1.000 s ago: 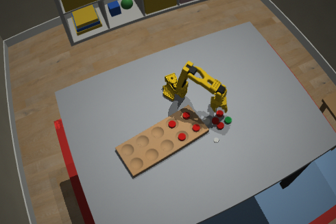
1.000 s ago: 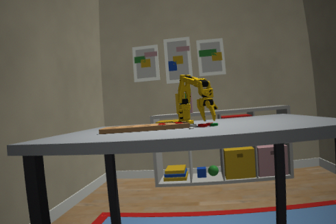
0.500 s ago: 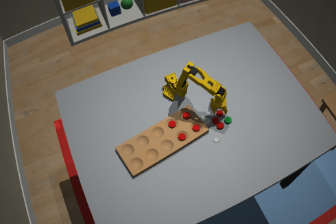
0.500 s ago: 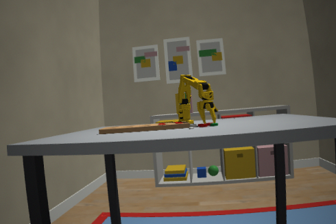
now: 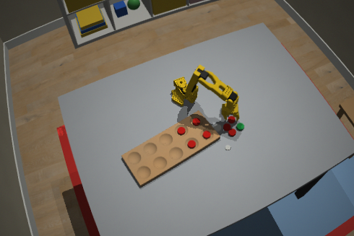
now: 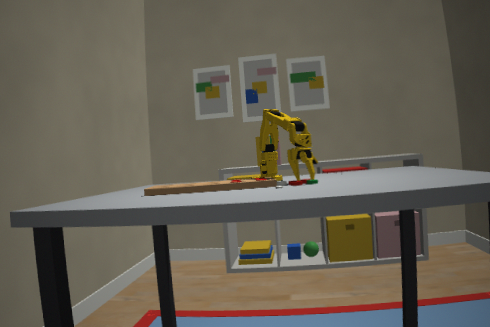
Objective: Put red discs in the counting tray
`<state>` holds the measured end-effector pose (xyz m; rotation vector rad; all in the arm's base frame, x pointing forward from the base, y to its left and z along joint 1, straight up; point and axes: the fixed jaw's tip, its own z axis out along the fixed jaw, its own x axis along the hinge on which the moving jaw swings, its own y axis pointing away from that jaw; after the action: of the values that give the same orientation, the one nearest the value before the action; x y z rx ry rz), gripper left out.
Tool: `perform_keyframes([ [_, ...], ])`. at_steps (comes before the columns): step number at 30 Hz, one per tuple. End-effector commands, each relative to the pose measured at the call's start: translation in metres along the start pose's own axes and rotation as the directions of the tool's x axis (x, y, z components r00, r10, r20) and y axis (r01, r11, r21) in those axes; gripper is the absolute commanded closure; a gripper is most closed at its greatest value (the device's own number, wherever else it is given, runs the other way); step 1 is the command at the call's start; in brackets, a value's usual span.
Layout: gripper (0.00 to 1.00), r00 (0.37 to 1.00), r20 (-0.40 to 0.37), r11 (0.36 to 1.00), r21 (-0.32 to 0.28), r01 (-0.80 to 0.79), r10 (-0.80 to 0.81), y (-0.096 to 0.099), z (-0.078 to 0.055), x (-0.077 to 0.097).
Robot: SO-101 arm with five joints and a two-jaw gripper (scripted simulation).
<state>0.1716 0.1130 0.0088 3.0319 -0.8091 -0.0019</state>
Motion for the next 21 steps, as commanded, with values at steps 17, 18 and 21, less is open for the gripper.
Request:
perform_keyframes([
  [17,0.74,1.0,-0.028,0.998,0.062,0.003,-0.002,-0.0094,-0.0109,0.0032],
  [18,0.75,1.0,-0.028,0.998,0.062,0.003,-0.002,-0.0094,-0.0109,0.0032],
  [21,0.78,1.0,-0.028,0.998,0.062,0.003,-0.002,-0.0094,-0.0109,0.0032],
])
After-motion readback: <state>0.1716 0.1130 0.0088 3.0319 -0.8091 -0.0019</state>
